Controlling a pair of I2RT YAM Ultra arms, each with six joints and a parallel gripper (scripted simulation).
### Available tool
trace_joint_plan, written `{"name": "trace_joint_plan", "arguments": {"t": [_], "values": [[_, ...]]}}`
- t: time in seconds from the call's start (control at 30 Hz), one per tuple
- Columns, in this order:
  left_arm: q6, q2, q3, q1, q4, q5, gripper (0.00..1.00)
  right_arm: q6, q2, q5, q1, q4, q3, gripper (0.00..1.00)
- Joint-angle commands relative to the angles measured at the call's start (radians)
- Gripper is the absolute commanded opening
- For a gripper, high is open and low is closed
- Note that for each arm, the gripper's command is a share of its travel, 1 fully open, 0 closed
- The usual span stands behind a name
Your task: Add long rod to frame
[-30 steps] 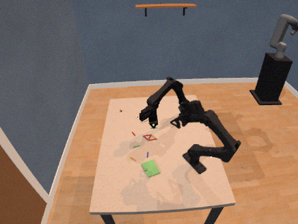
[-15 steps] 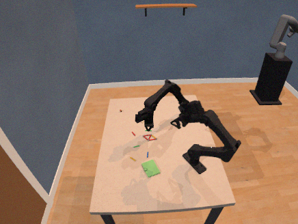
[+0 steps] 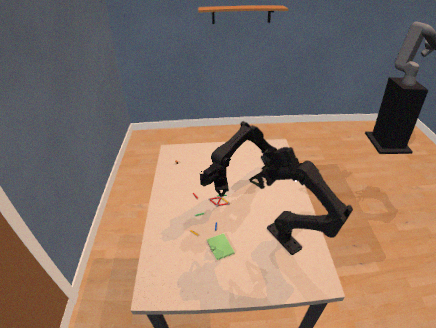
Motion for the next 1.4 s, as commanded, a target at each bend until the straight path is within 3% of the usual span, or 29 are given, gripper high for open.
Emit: {"name": "trace_joint_plan", "arguments": {"t": [0.0, 0.23, 0.5, 0.77, 1.37], "values": [[0.008, 0.025, 0.022, 0.009, 0.002, 0.007, 1.00, 0.003, -0.014, 0.001, -0.009, -0.033, 0.035, 0.00], [0.003, 0.016, 0.022, 0.005, 0.001, 0.004, 1.00, -0.079, -0.009, 0.002, -0.005, -0.034, 0.036, 0.00], [0.003, 0.016, 0.022, 0.005, 0.001, 0.004, 1.00, -0.376, -0.006, 0.009, -0.001, -0.035, 0.036, 0.00], [0.003, 0.016, 0.022, 0.005, 0.001, 0.004, 1.00, -0.407, -0.005, 0.004, -0.002, -0.040, 0.042, 0.00], [0.003, 0.016, 0.022, 0.005, 0.001, 0.004, 1.00, -0.654, -0.002, 0.004, -0.001, -0.042, 0.050, 0.00]]}}
